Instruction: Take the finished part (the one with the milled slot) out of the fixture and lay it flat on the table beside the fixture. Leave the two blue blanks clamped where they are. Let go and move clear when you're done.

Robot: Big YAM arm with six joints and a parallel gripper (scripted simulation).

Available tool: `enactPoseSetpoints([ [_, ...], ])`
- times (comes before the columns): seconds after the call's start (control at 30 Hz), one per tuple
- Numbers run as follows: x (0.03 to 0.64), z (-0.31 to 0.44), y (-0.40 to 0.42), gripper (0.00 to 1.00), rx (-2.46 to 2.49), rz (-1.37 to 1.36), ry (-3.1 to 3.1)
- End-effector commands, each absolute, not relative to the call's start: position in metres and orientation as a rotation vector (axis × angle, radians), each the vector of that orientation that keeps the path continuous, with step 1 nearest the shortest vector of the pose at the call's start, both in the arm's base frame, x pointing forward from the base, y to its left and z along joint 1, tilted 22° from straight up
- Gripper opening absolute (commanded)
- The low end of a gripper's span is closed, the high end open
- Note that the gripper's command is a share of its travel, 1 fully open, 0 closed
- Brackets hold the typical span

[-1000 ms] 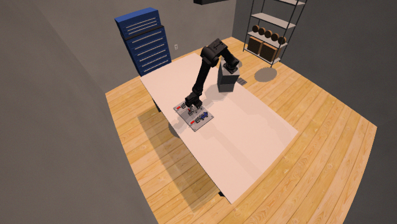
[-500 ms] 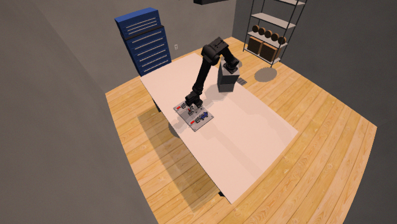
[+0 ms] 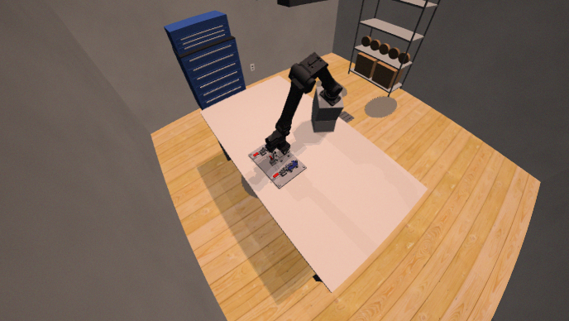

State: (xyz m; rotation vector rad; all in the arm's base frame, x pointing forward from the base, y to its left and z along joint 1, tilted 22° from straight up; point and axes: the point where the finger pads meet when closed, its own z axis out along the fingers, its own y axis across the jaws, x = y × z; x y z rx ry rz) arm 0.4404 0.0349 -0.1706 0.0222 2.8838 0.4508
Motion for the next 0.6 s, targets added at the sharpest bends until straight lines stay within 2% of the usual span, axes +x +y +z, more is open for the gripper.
enactPoseSetpoints([
  [0.0,0.447,-0.154,0.026,0.00,0.023,0.444,2.856],
  [0.57,0.434,-0.134,0.020,0.00,0.024,0.445,2.859],
])
